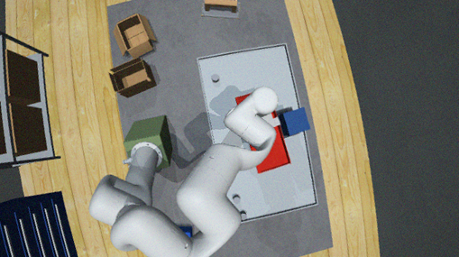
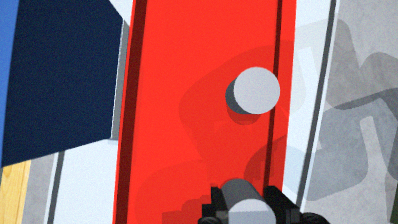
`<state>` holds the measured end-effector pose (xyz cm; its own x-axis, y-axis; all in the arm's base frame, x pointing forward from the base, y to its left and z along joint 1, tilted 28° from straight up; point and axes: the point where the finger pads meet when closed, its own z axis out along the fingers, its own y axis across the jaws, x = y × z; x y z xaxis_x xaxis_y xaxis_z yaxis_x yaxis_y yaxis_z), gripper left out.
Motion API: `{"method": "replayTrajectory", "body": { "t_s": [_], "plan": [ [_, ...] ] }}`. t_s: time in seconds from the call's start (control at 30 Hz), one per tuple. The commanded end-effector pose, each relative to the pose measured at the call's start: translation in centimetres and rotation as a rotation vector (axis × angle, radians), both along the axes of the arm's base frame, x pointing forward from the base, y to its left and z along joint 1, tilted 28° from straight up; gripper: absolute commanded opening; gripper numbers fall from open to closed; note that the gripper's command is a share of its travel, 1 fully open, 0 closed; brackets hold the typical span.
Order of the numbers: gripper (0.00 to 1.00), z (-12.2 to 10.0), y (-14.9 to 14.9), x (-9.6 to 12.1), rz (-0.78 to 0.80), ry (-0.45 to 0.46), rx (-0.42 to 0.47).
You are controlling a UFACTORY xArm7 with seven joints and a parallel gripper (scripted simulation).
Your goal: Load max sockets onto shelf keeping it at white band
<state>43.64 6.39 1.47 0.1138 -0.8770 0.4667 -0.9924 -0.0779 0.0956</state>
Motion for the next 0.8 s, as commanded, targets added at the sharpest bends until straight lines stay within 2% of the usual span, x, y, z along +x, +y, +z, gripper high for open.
{"method": "replayTrajectory", "body": {
  "t_s": [0.0,0.77],
  "plan": [
    [0.0,-0.03,0.09,0.14,0.002,-0.004,0.003],
    [0.0,-0.43,-0.13,0.11,0.002,-0.004,0.003]
  ]
}}
